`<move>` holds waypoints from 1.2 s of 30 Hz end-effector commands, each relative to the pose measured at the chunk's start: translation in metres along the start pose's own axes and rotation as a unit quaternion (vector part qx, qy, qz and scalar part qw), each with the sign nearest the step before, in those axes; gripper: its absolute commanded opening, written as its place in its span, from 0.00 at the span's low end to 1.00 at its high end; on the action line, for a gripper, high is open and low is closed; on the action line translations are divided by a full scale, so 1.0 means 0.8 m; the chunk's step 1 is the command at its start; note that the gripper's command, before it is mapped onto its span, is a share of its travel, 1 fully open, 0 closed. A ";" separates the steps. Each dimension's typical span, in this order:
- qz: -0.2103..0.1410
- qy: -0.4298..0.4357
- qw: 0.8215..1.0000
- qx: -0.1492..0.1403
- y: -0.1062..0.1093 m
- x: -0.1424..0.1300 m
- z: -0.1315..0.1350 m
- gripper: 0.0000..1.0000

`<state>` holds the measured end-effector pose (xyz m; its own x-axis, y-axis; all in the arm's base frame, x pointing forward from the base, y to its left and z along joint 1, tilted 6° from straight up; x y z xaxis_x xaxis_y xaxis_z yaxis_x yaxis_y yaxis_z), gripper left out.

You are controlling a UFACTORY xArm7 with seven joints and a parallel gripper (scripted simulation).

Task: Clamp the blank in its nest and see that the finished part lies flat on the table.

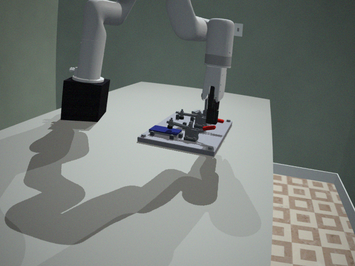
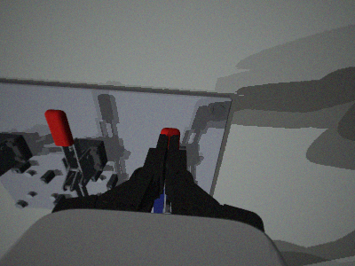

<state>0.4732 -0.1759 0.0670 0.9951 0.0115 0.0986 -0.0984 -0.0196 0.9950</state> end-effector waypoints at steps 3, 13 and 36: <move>0.002 0.000 1.000 -0.001 0.000 0.001 0.001 0.00; 0.002 0.000 1.000 -0.001 0.000 0.001 0.001 0.00; 0.002 0.000 1.000 -0.001 -0.005 0.001 0.001 0.00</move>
<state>0.4735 -0.1759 0.0629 0.9951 0.0112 0.0985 -0.0982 -0.0196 0.9950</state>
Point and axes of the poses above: the point where the finger pads meet when closed, its own y axis back along the fingers, its own z axis across the jaws, x = y × z, the point moved 7 cm from there along y, back along the fingers, and after that the axes turned 11 degrees about y, right-handed, at the moved point
